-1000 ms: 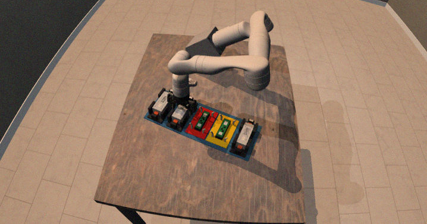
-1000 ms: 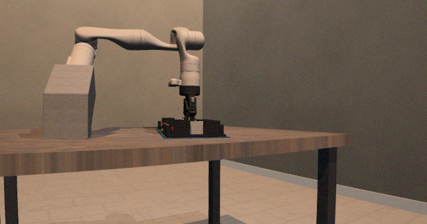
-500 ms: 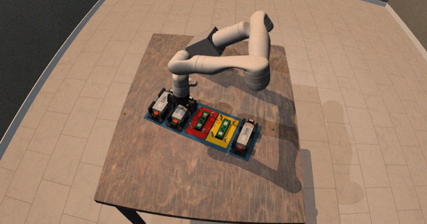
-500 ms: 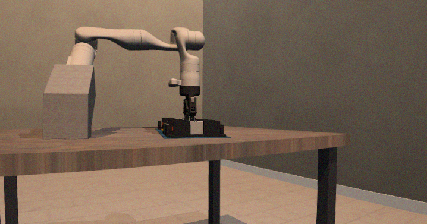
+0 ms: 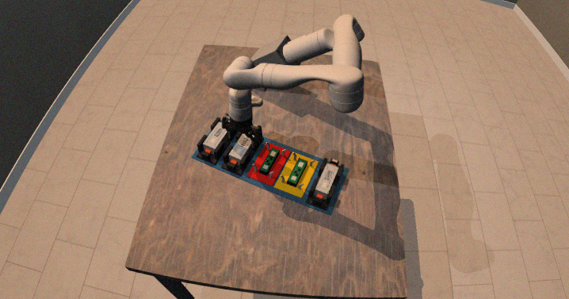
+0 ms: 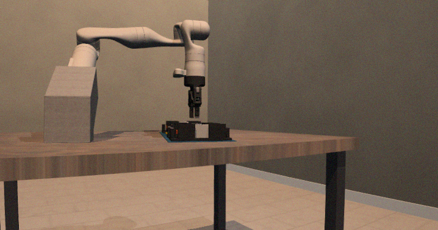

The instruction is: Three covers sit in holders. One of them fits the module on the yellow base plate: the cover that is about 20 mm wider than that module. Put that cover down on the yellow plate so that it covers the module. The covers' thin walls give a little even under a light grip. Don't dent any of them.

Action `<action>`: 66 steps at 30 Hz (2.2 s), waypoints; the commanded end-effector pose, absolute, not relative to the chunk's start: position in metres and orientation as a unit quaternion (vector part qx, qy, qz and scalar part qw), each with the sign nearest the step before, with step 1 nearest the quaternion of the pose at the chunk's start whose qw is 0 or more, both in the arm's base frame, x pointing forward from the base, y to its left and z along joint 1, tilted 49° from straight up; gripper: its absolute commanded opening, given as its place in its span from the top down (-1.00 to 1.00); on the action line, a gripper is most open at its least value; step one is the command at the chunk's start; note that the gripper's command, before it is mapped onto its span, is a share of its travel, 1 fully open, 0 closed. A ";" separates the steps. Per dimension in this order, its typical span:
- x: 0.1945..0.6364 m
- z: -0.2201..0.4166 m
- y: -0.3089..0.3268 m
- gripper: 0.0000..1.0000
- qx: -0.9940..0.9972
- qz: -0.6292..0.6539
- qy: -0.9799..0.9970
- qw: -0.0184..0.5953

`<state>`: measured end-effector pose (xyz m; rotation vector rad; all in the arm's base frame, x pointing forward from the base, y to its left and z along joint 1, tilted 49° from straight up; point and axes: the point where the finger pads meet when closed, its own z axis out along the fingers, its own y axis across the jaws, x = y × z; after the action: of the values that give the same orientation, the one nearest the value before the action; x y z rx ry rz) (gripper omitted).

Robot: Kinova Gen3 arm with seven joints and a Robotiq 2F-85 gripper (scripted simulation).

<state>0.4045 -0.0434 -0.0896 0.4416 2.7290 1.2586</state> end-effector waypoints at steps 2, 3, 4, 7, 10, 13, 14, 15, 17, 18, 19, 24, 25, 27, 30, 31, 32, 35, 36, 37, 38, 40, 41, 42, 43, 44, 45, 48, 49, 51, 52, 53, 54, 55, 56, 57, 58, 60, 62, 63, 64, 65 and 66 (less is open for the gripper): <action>0.401 -0.077 -0.057 -1.00 0.145 0.414 0.897 0.053; 0.401 -0.077 -0.057 -1.00 0.145 0.414 0.897 0.053; 0.401 -0.077 -0.057 -1.00 0.145 0.414 0.897 0.053; 0.401 -0.077 -0.057 -1.00 0.145 0.414 0.897 0.053; 0.399 -0.070 -0.065 -1.00 0.145 0.414 0.897 0.053; 0.395 -0.060 -0.077 -1.00 0.145 0.414 0.897 0.053; 0.394 -0.056 -0.081 -1.00 0.145 0.414 0.897 0.053; 0.393 -0.053 -0.085 -1.00 0.145 0.414 0.897 0.053; 0.391 -0.046 -0.093 -1.00 0.145 0.414 0.897 0.053; 0.390 -0.042 -0.097 -1.00 0.145 0.414 0.897 0.053; 0.390 -0.042 -0.097 -1.00 0.145 0.414 0.897 0.053; 0.390 -0.042 -0.097 -1.00 0.145 0.414 0.897 0.053; 0.390 -0.042 -0.097 -1.00 0.145 0.414 0.897 0.053; 0.390 -0.043 -0.095 -1.00 0.145 0.414 0.897 0.053; 0.390 -0.045 -0.093 -1.00 0.145 0.414 0.897 0.053; 0.391 -0.046 -0.093 -1.00 0.145 0.414 0.897 0.053; 0.391 -0.046 -0.092 -1.00 0.145 0.414 0.897 0.053; 0.391 -0.048 -0.090 -1.00 0.145 0.414 0.897 0.053; 0.391 -0.048 -0.090 -1.00 0.145 0.414 0.897 0.053; 0.391 -0.048 -0.090 -1.00 0.145 0.414 0.897 0.053; 0.391 -0.048 -0.090 -1.00 0.145 0.414 0.897 0.053; 0.391 -0.048 -0.090 -1.00 0.145 0.414 0.897 0.053; 0.391 -0.048 -0.090 -1.00 0.145 0.414 0.897 0.053; 0.391 -0.048 -0.090 -1.00 0.145 0.414 0.897 0.053; 0.392 -0.048 -0.090 -1.00 0.145 0.414 0.897 0.053; 0.392 -0.049 -0.090 -1.00 0.145 0.414 0.897 0.053; 0.392 -0.049 -0.089 -1.00 0.145 0.414 0.897 0.053; 0.392 -0.050 -0.088 -1.00 0.145 0.414 0.897 0.053; 0.392 -0.050 -0.088 -1.00 0.145 0.414 0.897 0.053; 0.392 -0.051 -0.087 -1.00 0.145 0.414 0.897 0.053; 0.392 -0.051 -0.087 -1.00 0.145 0.414 0.897 0.053; 0.392 -0.051 -0.087 -1.00 0.145 0.414 0.897 0.053; 0.392 -0.051 -0.087 -1.00 0.145 0.414 0.897 0.053; 0.392 -0.051 -0.087 -1.00 0.145 0.414 0.897 0.053; 0.392 -0.051 -0.087 -1.00 0.145 0.414 0.897 0.053; 0.392 -0.051 -0.087 -1.00 0.145 0.414 0.897 0.053; 0.392 -0.051 -0.087 -1.00 0.145 0.414 0.897 0.053; 0.392 -0.051 -0.087 -1.00 0.145 0.414 0.897 0.053; 0.392 -0.051 -0.087 -1.00 0.145 0.414 0.897 0.053; 0.392 -0.051 -0.087 -1.00 0.145 0.414 0.897 0.053; 0.392 -0.051 -0.087 -1.00 0.145 0.414 0.897 0.053; 0.392 -0.051 -0.087 -1.00 0.145 0.414 0.897 0.053; 0.392 -0.051 -0.087 -1.00 0.145 0.414 0.897 0.053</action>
<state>0.3923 -0.0860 -0.0513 0.4405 2.7290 1.2591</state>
